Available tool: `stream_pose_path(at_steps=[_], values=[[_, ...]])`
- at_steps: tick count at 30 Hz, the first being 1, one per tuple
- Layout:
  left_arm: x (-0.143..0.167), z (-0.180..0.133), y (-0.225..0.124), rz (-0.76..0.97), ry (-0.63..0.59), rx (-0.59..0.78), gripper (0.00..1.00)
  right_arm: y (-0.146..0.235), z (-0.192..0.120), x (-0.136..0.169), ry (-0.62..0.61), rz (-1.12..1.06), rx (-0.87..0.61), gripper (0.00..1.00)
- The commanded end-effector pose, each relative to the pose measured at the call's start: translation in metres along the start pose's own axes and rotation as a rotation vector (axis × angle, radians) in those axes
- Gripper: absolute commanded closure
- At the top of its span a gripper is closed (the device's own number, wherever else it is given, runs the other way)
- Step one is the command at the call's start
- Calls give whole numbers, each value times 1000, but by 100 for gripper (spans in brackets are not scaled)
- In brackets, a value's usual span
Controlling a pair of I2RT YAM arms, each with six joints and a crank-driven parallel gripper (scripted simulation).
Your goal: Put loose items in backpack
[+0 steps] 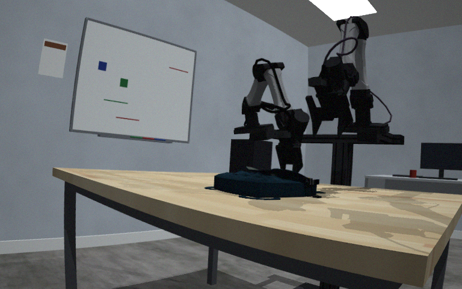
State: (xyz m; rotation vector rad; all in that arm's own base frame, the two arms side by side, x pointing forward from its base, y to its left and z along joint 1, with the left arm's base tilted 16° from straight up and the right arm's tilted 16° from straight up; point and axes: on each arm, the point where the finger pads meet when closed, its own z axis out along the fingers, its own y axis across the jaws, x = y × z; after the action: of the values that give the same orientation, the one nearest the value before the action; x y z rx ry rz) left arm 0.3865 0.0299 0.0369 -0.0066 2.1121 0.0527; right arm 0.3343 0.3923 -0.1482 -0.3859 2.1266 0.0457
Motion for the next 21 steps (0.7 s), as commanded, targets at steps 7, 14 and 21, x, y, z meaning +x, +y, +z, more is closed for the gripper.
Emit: stream_pose_path(at_steps=[7,14,21], values=[[-6,-2,0,4,-21,4,10,5,-2,-7,-15,8,-10,54],[-6,-2,0,4,-21,4,10,5,-2,-7,-15,8,-10,46],[-5,-2,-1,4,-21,4,10,7,-34,-13,-21,12,-13,46]])
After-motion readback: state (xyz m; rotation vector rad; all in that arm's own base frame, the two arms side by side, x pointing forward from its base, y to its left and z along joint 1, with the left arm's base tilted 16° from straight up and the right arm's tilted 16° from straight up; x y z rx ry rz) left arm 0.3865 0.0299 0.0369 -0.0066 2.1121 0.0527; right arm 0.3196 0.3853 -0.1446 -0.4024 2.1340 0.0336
